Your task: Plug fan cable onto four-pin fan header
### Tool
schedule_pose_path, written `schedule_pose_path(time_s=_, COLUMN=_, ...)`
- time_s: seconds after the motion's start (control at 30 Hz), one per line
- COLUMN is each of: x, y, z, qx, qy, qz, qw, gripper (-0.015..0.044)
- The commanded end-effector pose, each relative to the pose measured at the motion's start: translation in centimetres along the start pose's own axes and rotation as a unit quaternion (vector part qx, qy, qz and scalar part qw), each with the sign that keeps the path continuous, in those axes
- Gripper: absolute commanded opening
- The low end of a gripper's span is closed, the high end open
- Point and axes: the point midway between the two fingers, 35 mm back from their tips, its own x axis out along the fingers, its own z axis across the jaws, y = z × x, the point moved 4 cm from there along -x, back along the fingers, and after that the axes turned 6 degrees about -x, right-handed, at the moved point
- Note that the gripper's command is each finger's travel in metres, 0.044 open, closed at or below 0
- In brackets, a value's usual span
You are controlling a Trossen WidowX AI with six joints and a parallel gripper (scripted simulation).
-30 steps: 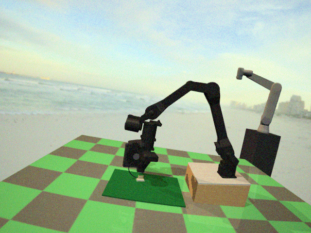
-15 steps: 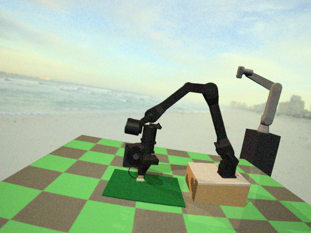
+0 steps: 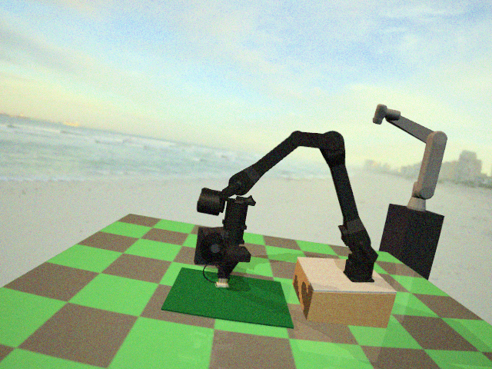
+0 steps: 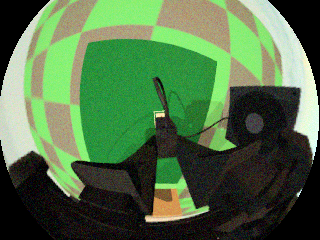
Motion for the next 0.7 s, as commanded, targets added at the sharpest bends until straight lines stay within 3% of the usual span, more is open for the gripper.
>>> schedule_pose_path(time_s=0.0, x=0.16, y=-0.02, z=0.05, qx=0.003, qy=-0.002, qz=-0.001, qw=1.000, gripper=0.0000)
schedule_pose_path(time_s=0.67, x=0.49, y=-0.01, z=0.06, qx=0.002, qy=-0.002, qz=-0.001, qw=1.000, gripper=0.0000)
